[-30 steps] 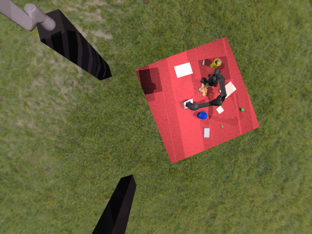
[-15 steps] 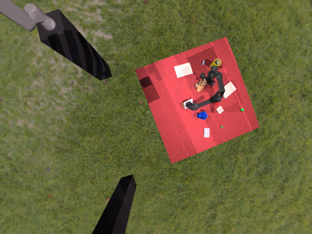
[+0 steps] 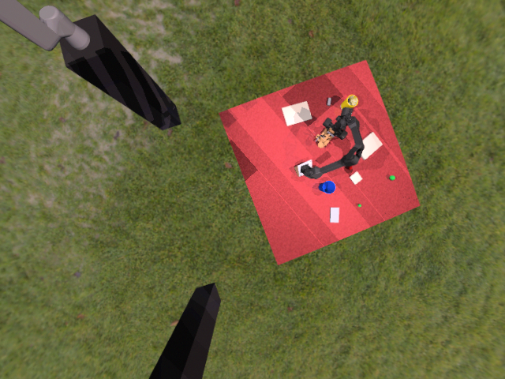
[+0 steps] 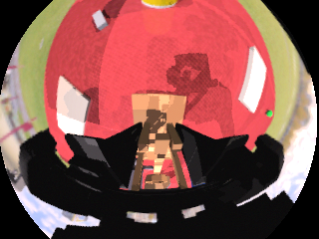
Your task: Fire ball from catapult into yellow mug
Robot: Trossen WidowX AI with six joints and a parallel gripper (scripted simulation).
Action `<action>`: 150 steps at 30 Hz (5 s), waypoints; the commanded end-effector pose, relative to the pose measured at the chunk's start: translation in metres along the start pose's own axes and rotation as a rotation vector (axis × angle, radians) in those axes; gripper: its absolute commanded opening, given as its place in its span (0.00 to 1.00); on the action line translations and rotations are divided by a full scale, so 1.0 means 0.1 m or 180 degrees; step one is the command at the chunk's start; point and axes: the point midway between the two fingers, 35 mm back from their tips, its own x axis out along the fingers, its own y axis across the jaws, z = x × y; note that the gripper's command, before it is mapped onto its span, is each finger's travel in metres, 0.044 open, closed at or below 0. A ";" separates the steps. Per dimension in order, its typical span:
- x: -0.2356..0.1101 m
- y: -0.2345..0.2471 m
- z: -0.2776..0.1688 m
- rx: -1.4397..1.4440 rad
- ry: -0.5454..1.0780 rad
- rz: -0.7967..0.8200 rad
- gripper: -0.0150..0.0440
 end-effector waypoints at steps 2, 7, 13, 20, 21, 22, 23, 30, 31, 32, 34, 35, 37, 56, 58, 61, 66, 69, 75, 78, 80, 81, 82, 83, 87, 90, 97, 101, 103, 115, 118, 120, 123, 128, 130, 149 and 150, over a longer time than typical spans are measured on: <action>0.07 0.00 0.00 -0.0020 -0.0008 -0.0012 0.25; 0.15 0.00 0.00 -0.0019 -0.0007 -0.0013 0.25; 0.25 -0.01 0.00 -0.0019 -0.0007 -0.0015 0.25; 0.29 -0.01 0.00 0.0003 -0.0001 -0.0004 0.25; 0.29 -0.01 0.00 0.0003 -0.0001 -0.0004 0.25; 0.29 -0.01 0.00 0.0003 -0.0001 -0.0004 0.25; 0.29 -0.01 0.00 0.0003 -0.0001 -0.0004 0.25; 0.29 -0.01 0.00 0.0003 -0.0001 -0.0004 0.52; 0.29 -0.01 0.00 0.0003 -0.0001 -0.0004 0.57; 0.29 -0.01 0.00 0.0003 -0.0001 -0.0004 0.61; 0.29 -0.01 0.00 0.0003 -0.0001 -0.0004 0.70; 0.29 -0.01 0.00 0.0003 -0.0001 -0.0004 0.74; 0.29 -0.01 0.00 0.0003 -0.0001 -0.0004 0.83; -0.56 0.01 -0.02 -0.0004 -0.0007 -0.0007 1.00; -0.30 0.00 -0.02 -0.0003 -0.0007 -0.0009 1.00; -0.20 0.00 -0.02 -0.0003 -0.0006 -0.0011 1.00; -0.18 0.00 -0.02 -0.0003 -0.0007 -0.0011 1.00; -0.13 0.00 -0.02 -0.0003 -0.0007 -0.0011 1.00; -0.03 0.00 -0.01 -0.0002 -0.0007 -0.0011 1.00; 0.02 0.00 -0.01 -0.0002 -0.0007 -0.0012 1.00; 0.05 0.00 -0.01 -0.0002 -0.0007 -0.0012 1.00; 0.07 0.00 -0.01 -0.0002 -0.0007 -0.0012 1.00; 0.09 0.00 -0.01 -0.0002 -0.0007 -0.0013 1.00; 0.10 0.00 -0.01 -0.0002 -0.0007 -0.0013 1.00; 0.17 0.00 -0.01 -0.0002 -0.0007 -0.0014 1.00; 0.22 0.00 -0.02 -0.0001 -0.0007 -0.0015 1.00; 0.33 0.00 -0.02 -0.0001 -0.0005 -0.0017 1.00; 0.34 0.00 -0.02 -0.0001 -0.0005 -0.0018 1.00; 0.30 0.00 -0.01 0.0019 -0.0019 -0.0002 0.91; 0.30 0.00 -0.01 0.0019 -0.0019 -0.0002 0.48; 0.30 0.00 -0.01 0.0019 -0.0019 -0.0002 0.44; 0.19 0.00 0.00 0.0017 -0.0020 -0.0001 0.35; -0.17 0.00 -0.01 0.0015 -0.0021 -0.0002 0.25; -0.18 0.00 -0.01 0.0010 -0.0014 -0.0007 0.25; -0.16 0.00 -0.01 0.0010 -0.0014 -0.0007 0.25; 0.15 -0.01 0.00 0.0006 -0.0010 -0.0012 0.25; 0.17 -0.01 0.00 0.0005 -0.0010 -0.0012 0.25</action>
